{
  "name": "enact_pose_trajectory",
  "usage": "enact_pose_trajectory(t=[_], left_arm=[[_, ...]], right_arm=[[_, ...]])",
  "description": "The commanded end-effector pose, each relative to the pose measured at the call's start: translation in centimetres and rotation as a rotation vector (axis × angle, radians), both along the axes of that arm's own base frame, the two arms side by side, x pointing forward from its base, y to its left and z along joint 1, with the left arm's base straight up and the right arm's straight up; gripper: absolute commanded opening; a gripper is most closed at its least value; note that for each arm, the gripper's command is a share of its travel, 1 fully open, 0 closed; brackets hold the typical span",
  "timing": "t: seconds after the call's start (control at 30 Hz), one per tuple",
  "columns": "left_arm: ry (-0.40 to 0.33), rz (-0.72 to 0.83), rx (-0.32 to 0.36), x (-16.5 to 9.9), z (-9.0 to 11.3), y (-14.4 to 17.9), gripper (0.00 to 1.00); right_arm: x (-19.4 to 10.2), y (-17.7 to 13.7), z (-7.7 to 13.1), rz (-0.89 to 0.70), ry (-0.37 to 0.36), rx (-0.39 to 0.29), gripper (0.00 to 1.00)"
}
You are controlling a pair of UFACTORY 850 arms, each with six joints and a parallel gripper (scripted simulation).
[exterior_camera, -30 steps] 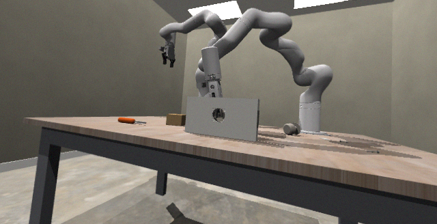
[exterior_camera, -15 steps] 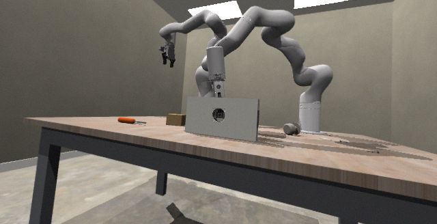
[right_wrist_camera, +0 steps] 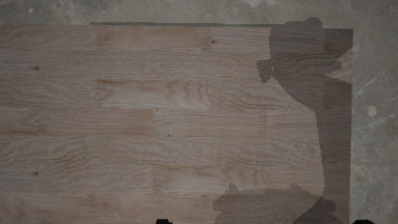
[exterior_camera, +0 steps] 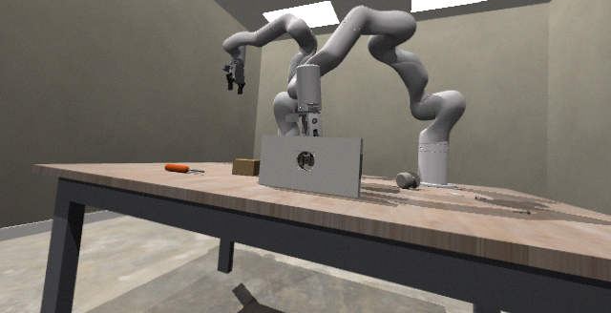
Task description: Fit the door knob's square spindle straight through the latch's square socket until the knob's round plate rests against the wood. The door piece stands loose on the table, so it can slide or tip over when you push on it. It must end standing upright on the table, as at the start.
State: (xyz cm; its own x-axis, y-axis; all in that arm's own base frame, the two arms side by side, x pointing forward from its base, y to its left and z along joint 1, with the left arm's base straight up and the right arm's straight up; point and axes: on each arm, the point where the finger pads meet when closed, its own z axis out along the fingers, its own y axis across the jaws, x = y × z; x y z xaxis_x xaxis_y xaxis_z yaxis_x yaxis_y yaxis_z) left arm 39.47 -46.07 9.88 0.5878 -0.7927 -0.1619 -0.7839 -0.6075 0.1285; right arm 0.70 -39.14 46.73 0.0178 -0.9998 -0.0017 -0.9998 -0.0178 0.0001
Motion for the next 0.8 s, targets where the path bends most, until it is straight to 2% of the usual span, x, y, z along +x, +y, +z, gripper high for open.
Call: enact_pose_trajectory(t=[0.0, 0.1, 0.3, 0.63, 0.77], left_arm=[[-0.036, 0.182, 0.013, 0.1, 0.1, 0.1, 0.61], [-0.037, 0.187, 0.014, 0.5, -0.1, 1.7, 0.61], [-0.040, 0.201, 0.015, 0.5, -0.1, 1.7, 0.61], [-0.091, 0.511, 0.036, 0.6, -0.1, 2.1, 0.61], [-0.091, 0.515, 0.036, 1.0, -0.3, 3.4, 0.61]], right_arm=[[0.0, 0.0, 0.1, 0.000, 0.000, -0.002, 1.00], [0.0, 0.0, 0.1, 0.000, 0.000, -0.002, 1.00], [0.0, 0.0, 0.1, 0.000, 0.000, -0.002, 1.00], [0.0, 0.0, 0.1, 0.000, 0.000, -0.002, 1.00], [0.0, 0.0, 0.1, 0.000, 0.000, -0.002, 1.00]])
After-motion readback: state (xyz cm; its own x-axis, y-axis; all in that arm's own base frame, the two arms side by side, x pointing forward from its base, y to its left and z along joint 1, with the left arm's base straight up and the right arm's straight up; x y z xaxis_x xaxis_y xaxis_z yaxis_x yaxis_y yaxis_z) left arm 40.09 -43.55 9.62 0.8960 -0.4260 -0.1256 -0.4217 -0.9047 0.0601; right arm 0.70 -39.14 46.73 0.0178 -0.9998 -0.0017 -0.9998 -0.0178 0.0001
